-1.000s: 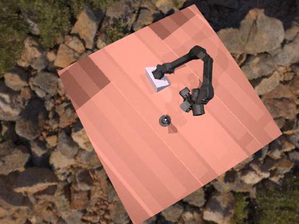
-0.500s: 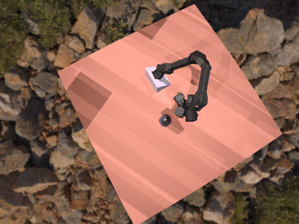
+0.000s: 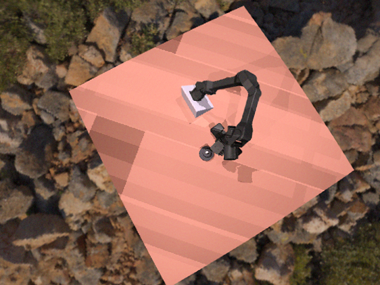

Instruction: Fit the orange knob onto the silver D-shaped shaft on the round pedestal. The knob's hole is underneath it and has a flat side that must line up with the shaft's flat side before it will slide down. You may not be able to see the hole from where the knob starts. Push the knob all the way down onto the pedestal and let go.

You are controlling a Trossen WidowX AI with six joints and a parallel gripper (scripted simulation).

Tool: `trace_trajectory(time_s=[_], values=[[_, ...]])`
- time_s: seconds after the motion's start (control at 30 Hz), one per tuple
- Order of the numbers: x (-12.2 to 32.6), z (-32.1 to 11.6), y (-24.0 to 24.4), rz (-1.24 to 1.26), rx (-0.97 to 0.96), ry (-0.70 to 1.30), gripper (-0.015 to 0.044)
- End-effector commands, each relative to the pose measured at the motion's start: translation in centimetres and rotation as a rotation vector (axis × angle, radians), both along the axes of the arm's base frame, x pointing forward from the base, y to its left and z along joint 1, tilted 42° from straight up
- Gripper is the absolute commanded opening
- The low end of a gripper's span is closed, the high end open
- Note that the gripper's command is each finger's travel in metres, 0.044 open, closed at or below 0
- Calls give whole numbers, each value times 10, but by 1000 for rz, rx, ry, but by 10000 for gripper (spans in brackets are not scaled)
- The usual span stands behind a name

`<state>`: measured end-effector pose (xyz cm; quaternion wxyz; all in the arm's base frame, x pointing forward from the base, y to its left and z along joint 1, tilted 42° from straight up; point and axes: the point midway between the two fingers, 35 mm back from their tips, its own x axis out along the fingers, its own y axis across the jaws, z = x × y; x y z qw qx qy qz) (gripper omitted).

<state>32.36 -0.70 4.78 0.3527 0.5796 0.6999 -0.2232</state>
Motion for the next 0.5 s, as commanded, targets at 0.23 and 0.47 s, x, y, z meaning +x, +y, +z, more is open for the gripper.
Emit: trace_trajectory(time_s=[0.23, 0.47], values=[[4, -26, -18, 5, -8, -12, 0], [5, -44, -29, 2, -5, -8, 0]])
